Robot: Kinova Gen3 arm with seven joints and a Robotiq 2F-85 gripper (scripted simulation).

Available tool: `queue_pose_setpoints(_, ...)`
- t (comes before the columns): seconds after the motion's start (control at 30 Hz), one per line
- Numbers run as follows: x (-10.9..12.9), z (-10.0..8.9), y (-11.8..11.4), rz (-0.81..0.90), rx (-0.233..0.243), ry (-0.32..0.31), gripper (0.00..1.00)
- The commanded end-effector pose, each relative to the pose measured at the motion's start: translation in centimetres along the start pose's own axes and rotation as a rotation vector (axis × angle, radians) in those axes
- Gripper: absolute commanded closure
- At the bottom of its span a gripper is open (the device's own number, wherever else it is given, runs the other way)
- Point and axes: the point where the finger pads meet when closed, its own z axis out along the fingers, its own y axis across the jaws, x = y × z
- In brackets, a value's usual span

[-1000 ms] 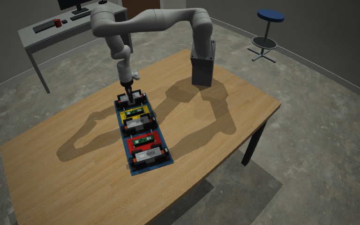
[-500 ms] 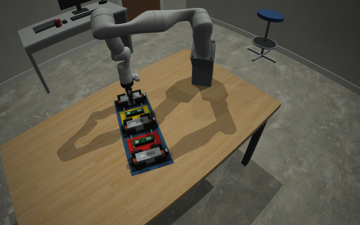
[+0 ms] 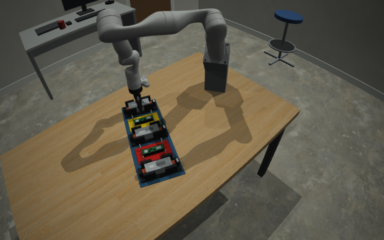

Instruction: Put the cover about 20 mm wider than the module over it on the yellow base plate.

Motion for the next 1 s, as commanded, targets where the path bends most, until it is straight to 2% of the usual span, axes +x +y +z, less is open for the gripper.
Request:
queue_pose_setpoints(0.0,-0.22,0.10,-0.11,-0.008,0.005,-0.004,0.00)
queue_pose_setpoints(0.1,-0.22,0.10,-0.11,-0.008,0.005,-0.004,0.00)
queue_pose_setpoints(0.13,-0.06,-0.04,-0.02,0.000,0.001,-0.001,0.30)
queue_pose_setpoints(0.97,-0.06,-0.04,-0.02,0.000,0.001,-0.001,0.30)
